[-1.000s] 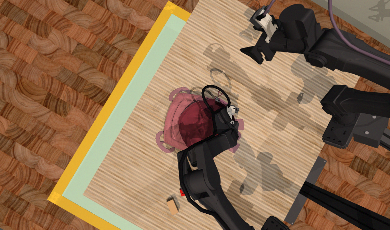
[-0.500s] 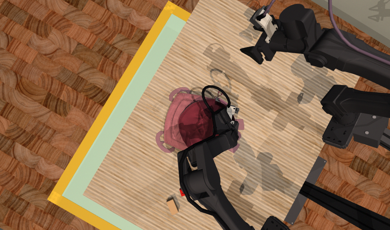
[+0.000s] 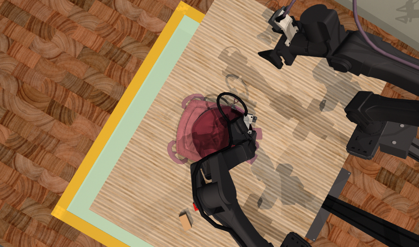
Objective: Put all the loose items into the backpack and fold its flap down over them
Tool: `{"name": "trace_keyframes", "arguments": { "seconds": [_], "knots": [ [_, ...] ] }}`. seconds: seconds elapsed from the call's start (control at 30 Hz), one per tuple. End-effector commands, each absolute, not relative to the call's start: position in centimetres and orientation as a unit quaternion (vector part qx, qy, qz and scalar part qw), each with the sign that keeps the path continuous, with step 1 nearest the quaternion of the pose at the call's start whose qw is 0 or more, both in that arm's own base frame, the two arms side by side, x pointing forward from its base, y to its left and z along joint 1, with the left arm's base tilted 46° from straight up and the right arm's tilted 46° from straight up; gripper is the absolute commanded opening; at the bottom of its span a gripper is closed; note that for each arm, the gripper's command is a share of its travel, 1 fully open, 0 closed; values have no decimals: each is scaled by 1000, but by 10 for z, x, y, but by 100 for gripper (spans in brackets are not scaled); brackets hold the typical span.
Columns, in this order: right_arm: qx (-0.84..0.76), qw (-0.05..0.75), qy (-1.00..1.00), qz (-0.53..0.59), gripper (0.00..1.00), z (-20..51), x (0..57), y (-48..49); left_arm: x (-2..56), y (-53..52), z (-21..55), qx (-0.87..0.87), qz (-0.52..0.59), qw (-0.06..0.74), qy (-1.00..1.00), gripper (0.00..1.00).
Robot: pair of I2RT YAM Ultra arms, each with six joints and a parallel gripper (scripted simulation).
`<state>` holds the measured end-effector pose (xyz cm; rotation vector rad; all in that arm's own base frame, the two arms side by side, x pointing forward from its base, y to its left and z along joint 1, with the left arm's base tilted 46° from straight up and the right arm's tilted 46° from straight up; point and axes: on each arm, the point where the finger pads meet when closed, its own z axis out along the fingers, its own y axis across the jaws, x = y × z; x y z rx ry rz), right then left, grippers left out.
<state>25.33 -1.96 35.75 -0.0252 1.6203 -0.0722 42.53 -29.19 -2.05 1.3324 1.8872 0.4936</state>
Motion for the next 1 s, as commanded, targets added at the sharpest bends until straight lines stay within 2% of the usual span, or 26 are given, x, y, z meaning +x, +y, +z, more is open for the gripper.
{"name": "trace_keyframes", "arguments": {
  "seconds": [0.0,0.97],
  "knots": [
    [-14,707,706,-38,90,382,250,-20,420,-272,-39,532,206,347,744,58],
    [-14,707,706,-38,90,382,250,-21,422,-270,-32,529,207,353,744,58]
  ]
}}
